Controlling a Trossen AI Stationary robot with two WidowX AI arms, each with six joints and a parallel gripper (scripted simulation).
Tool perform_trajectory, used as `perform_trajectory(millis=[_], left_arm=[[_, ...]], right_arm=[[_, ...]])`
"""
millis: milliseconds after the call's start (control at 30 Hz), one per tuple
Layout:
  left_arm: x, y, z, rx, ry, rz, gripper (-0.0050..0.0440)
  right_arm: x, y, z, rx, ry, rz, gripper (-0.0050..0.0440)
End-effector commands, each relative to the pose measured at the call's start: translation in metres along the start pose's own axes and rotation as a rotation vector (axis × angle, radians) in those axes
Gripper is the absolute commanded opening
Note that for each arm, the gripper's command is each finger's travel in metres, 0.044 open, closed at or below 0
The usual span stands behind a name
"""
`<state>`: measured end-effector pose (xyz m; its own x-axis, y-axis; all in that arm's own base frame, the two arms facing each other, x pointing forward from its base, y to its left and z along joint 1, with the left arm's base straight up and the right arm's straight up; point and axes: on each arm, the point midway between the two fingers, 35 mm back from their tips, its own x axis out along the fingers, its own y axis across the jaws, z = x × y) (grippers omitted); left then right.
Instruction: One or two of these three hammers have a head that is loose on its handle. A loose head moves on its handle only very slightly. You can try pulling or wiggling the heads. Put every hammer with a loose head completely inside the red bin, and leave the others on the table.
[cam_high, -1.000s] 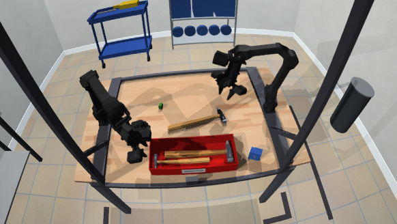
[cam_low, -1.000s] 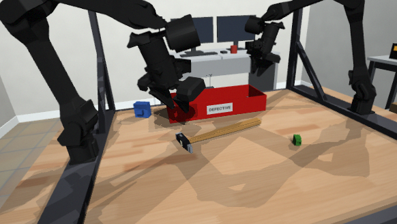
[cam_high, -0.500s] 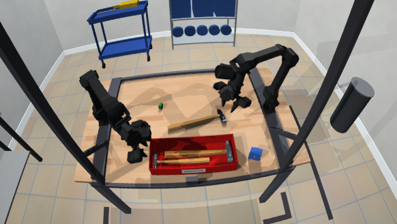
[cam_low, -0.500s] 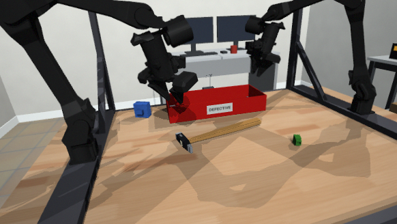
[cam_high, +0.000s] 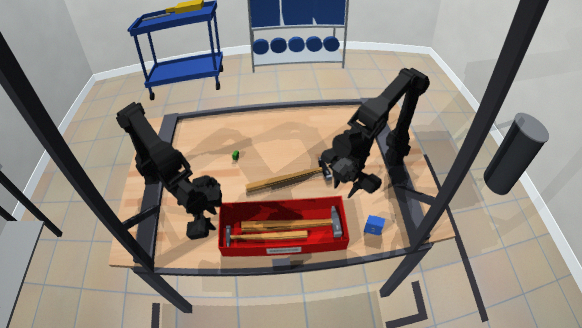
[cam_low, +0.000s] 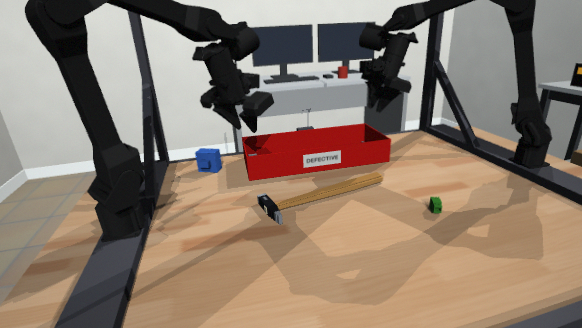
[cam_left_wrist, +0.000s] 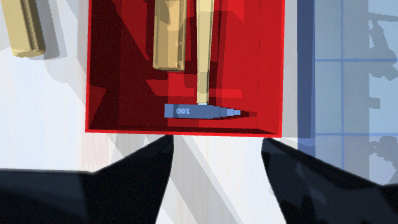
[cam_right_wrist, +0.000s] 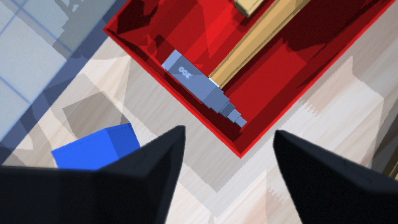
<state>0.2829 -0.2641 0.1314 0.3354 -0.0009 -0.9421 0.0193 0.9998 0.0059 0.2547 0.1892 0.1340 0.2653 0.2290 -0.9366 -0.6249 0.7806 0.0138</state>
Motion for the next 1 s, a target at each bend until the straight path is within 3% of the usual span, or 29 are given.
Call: perform_trajectory(millis=[0, 967], left_arm=[[-0.0100, -0.0018, 0.0050, -0.010, -0.025, -0.024, 0.0240], [-0.0100, -0.0018, 0.0050, -0.010, -0.025, -0.024, 0.0240]], right_arm=[[-0.0006, 0.0088, 0.0191, 0.025, -0.016, -0.026, 0.0240], [-0.0006, 0.0082, 0.0158, 0.024, -0.014, -0.023, 0.0240]])
